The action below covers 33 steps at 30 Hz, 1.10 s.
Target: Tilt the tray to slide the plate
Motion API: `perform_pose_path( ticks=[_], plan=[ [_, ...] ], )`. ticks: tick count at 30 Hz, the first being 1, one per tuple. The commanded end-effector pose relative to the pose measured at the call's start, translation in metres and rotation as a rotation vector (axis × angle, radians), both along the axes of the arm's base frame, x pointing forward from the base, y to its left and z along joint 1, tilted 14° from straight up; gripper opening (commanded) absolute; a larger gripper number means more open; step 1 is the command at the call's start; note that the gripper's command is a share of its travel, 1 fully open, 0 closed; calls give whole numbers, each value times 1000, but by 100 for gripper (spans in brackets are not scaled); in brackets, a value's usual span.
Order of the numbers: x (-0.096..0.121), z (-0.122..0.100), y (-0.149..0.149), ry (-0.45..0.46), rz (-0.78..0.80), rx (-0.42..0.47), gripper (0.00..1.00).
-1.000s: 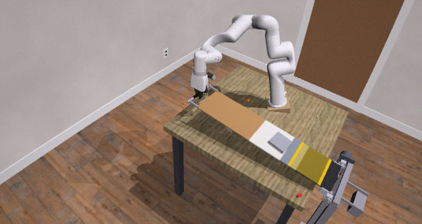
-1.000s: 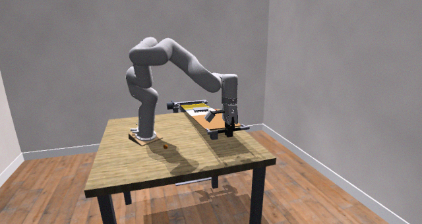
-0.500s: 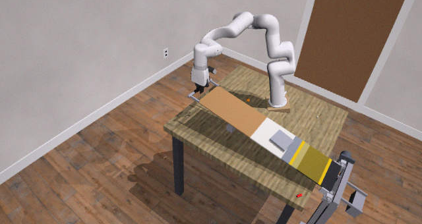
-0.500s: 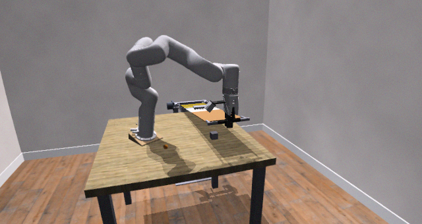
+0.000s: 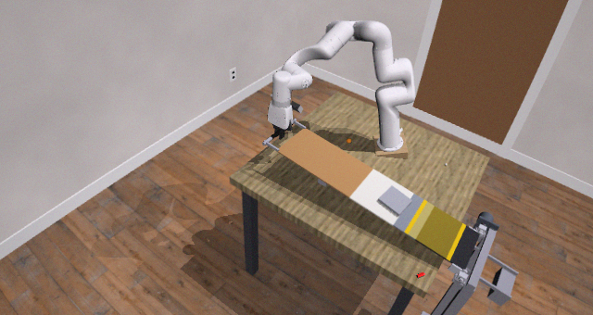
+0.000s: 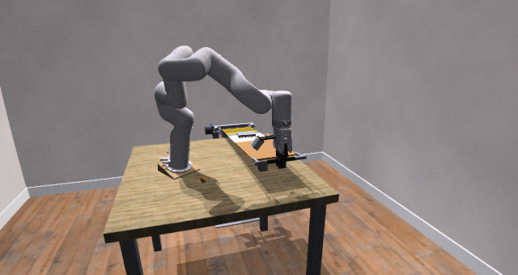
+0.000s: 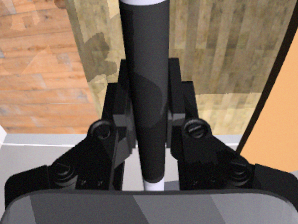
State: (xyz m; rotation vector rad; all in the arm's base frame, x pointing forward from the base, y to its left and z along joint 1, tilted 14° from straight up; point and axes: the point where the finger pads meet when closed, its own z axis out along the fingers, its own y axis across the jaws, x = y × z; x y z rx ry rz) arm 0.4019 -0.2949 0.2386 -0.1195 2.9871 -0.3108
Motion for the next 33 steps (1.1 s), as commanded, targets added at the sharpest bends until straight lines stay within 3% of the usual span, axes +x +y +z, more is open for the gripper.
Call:
perform_pose_path(
  ticks=[1,10,14,16,17,20,22,33],
  plan=[
    [2,-2,-2,1,0,2,0],
    [2,-3,-2,1,0,2,0],
    [-8,56,20,1,0,2,0],
    [-11,73,27,1,0,2,0],
    [-10,69,25,1,0,2,0],
    [-2,21,6,1,0,2,0],
    [1,3,0,1,0,2,0],
    [2,-4,-2,1,0,2,0]
  ],
)
